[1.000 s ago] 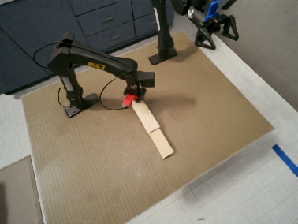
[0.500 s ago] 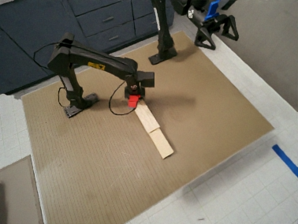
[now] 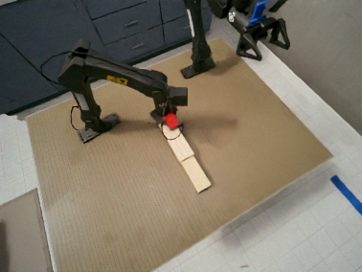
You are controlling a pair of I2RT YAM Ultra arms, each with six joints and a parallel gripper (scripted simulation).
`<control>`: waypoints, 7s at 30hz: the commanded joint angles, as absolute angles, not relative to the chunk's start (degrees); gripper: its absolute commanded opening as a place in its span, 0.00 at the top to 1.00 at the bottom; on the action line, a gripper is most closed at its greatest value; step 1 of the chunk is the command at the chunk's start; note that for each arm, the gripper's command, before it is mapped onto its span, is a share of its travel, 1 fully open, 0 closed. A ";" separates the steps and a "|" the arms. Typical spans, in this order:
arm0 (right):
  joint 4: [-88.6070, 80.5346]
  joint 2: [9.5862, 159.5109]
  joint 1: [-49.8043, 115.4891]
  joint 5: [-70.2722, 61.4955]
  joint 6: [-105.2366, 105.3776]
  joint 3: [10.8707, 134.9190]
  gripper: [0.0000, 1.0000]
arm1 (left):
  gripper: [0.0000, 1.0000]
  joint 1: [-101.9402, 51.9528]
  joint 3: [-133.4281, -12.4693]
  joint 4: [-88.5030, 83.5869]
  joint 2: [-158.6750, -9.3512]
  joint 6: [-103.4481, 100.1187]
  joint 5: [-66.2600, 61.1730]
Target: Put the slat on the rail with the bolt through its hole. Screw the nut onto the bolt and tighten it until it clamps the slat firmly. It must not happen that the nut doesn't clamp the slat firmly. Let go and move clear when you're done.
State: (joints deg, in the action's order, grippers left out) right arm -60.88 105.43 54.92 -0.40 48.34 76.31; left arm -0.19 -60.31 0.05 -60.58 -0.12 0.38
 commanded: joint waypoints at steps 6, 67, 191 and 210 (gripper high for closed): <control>-62.30 104.53 55.55 0.65 22.85 77.85 0.66 | 0.00 -0.19 -60.63 0.32 -60.46 -0.12 0.37; -62.72 104.28 55.23 0.00 -71.39 78.26 0.66 | 0.00 -0.19 -60.63 0.32 -60.46 -0.12 0.37; -60.50 105.70 54.87 -0.10 -31.36 77.48 0.88 | 0.00 -0.19 -60.63 0.32 -60.46 -0.12 0.37; -60.97 105.82 54.63 -0.26 7.38 77.60 0.88 | 0.00 -0.19 -60.63 0.32 -60.46 -0.12 0.37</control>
